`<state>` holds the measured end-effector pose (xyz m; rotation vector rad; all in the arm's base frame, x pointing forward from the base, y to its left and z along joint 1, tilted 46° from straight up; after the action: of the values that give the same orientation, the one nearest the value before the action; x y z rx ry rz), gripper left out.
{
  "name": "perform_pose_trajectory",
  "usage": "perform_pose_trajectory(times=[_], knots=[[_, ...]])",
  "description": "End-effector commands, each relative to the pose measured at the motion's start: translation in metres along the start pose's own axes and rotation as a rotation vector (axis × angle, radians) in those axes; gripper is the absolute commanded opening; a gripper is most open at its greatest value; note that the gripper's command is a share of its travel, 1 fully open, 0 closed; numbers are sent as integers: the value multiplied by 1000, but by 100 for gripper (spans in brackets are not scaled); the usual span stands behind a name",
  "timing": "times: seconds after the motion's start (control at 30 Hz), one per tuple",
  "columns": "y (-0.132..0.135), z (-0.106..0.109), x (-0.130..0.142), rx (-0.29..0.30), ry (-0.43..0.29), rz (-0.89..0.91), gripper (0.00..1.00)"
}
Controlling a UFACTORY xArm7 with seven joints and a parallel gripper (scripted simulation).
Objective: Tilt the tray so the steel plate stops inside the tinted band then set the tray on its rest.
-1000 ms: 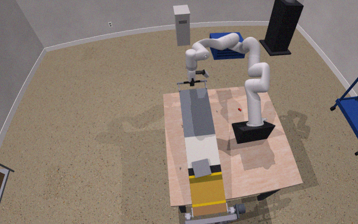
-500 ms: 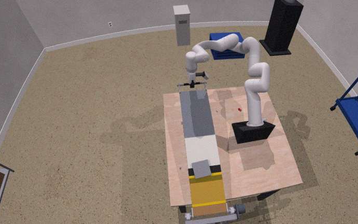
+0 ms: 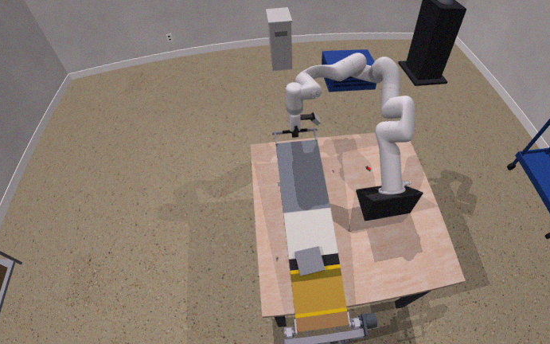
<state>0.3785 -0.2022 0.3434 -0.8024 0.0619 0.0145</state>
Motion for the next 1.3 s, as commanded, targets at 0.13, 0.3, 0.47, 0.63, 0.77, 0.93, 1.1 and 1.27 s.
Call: perform_pose_trajectory(times=[0.13,0.3,0.47,0.63,0.77,0.93,1.1,1.27], knots=[[0,-2,2,-1,-2,0,0],[0,-1,2,-1,-2,0,0],[4,28,3,-1,-2,0,0],[14,79,4,-1,-2,0,0],[2,14,2,-1,-2,0,0],[1,9,2,-1,-2,0,0],[10,60,3,-1,-2,0,0],[6,41,3,-1,-2,0,0]])
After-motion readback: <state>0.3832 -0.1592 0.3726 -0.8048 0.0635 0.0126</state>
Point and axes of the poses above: the point where the finger pads meet when closed, its own z axis back along the fingers, its own y axis across the jaws, x = y × z, the point moved 6 cm from there along z, back along the fingers, and after that the axes turned 6 degrees about z, right-handed, at the moved point
